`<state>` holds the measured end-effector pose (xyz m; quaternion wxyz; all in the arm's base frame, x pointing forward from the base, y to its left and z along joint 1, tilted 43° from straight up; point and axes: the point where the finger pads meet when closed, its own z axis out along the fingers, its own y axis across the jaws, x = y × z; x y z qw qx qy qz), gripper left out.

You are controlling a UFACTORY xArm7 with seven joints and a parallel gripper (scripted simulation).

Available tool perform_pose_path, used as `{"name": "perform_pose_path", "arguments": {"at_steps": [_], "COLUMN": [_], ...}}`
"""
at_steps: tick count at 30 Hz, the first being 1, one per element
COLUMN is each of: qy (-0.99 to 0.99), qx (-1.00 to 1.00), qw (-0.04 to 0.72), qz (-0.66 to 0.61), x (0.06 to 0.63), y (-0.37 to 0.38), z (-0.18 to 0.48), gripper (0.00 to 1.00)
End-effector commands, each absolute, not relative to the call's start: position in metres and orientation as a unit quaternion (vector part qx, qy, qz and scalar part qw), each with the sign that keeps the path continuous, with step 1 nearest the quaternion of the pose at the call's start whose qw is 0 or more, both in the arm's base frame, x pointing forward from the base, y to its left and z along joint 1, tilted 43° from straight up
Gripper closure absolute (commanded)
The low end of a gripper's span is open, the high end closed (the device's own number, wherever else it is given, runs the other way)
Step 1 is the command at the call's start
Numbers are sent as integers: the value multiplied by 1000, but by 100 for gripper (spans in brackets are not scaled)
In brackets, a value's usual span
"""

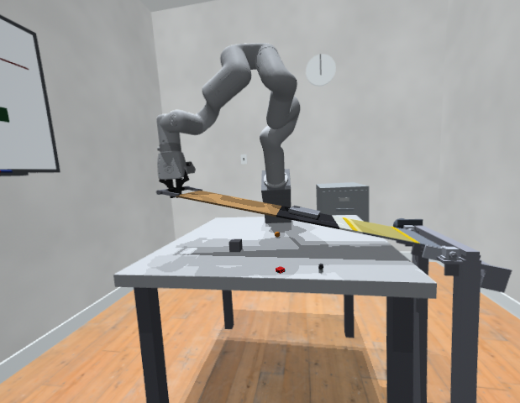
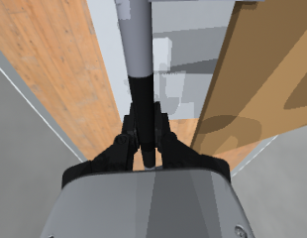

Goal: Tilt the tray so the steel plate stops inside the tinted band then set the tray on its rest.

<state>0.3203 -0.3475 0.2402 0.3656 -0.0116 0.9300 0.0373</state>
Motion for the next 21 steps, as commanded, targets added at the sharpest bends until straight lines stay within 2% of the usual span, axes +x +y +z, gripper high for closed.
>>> {"name": "perform_pose_path", "arguments": {"at_steps": [1, 4, 9, 14, 21], "qy": [930, 930, 930, 930, 930], "qx": [-10, -10, -10, -10, -10], "qw": [366, 366, 366, 366, 366], "qz": [34, 34, 34, 34, 34], "x": [333, 338, 298, 338, 343], "y": [-352, -353, -344, -353, -354], "z": [226, 221, 264, 221, 216], "gripper": [100, 100, 100, 100, 100]}}
